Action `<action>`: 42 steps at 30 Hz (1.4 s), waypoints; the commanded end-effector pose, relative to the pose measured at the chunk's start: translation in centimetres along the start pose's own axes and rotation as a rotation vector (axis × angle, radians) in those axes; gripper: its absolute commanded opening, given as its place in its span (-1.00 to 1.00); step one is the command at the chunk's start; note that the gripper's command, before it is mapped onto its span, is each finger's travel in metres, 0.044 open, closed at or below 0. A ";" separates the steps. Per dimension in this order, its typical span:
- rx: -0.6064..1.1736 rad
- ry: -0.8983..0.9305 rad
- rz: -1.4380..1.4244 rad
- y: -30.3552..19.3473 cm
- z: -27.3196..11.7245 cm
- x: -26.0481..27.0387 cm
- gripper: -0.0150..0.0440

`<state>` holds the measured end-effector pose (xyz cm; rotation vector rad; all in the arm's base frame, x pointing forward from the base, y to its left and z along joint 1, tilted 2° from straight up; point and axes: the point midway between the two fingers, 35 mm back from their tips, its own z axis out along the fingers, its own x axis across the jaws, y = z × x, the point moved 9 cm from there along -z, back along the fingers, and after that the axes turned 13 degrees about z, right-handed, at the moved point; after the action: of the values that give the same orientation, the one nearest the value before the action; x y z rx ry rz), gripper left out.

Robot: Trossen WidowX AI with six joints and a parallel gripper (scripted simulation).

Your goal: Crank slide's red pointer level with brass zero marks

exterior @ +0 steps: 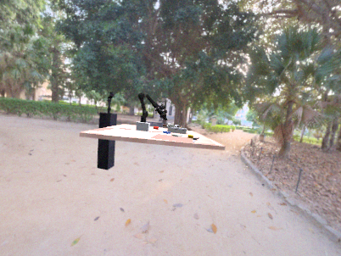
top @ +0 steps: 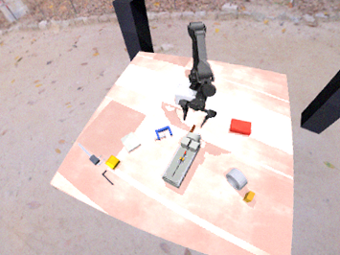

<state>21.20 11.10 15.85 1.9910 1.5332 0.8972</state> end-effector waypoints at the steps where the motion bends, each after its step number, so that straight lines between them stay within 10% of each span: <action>1: 0.000 -0.005 0.002 -1.3 1.2 -0.4 1.00; 42: 0.002 -0.006 0.001 -6.9 6.6 -1.9 1.00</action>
<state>21.29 11.34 6.57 1.9917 1.5339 0.8951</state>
